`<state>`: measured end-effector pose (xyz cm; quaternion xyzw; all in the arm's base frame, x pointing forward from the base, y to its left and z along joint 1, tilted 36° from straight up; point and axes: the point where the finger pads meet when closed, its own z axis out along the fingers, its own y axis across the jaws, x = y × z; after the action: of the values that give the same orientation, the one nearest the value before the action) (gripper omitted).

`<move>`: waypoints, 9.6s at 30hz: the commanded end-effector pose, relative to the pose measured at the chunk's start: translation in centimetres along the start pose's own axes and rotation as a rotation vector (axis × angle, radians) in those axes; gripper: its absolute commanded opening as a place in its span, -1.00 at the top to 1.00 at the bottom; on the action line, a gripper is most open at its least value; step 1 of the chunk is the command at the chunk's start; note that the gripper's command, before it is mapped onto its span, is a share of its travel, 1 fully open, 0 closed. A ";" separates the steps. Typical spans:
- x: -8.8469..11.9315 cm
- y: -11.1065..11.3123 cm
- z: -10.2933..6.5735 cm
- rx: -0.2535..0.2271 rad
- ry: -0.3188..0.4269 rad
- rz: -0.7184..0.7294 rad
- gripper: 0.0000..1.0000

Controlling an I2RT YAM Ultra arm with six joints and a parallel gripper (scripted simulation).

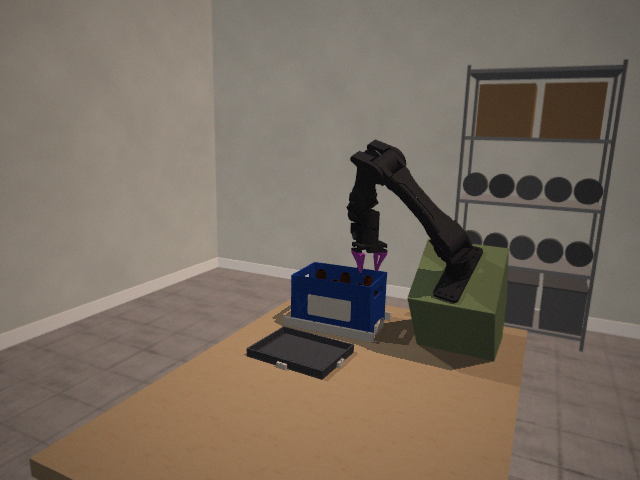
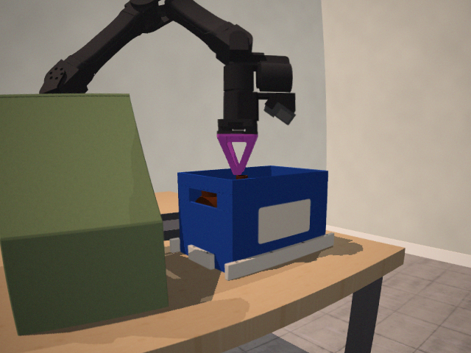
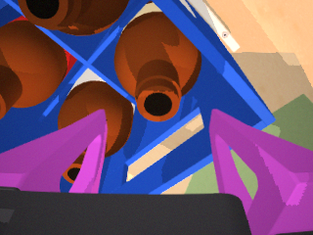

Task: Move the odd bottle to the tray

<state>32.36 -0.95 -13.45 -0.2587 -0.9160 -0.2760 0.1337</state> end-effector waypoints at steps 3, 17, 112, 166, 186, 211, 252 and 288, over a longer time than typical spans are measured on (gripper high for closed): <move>-1.0 0.5 -0.9 -0.009 -0.027 -0.001 -0.21; -1.0 0.5 -0.9 -0.009 -0.027 -0.001 -0.21; -0.1 0.2 -0.4 -0.010 -0.023 0.003 -0.21; -0.6 0.2 3.2 -0.011 -0.026 0.002 -0.21; -0.6 0.2 3.2 -0.010 -0.026 0.002 -0.21; -0.5 0.2 3.2 -0.009 -0.022 0.003 1.00; -0.5 0.2 3.2 -0.009 -0.022 0.003 1.00; -0.5 0.2 3.2 -0.009 -0.022 0.003 -0.21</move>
<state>31.98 1.26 -16.36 -0.2586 -0.9160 -0.2762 0.1330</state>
